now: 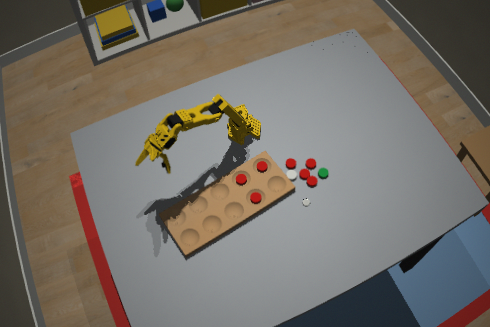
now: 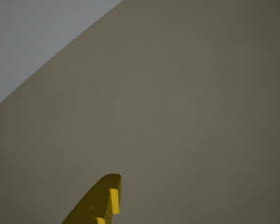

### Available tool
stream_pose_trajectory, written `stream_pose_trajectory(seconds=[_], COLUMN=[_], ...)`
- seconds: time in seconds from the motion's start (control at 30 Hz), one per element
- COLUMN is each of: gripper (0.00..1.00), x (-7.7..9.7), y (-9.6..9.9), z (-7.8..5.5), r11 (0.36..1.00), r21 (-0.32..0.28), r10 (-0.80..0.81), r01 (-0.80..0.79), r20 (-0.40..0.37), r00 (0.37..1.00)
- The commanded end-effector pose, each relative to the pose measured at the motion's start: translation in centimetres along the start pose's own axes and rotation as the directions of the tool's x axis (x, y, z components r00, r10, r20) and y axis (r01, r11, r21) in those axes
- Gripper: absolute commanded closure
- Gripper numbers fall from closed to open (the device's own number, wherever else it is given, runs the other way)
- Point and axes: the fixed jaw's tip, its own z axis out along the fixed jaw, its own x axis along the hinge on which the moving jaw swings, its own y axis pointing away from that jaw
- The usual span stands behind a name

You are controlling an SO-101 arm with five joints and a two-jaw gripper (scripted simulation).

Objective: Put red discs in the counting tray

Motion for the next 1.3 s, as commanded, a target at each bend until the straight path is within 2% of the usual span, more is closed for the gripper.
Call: stream_pose_trajectory(seconds=[0.0, 0.53, 0.57, 1.27], gripper=[0.0, 0.0, 0.0, 0.0], x=[0.1, 0.1, -1.5, -1.7], y=[-0.1, -0.1, 1.3, 1.1], z=[-0.1, -0.1, 1.2, 0.9], r11=[1.0, 1.0, 0.999, 0.999], r21=[0.004, 0.004, -0.054, -0.051], r10=[0.001, 0.001, 0.003, 0.008], r01=[-0.001, -0.001, 0.001, -0.005], r20=[-0.003, -0.003, 0.061, 0.069], r00=[1.0, 1.0, 0.998, 0.998])
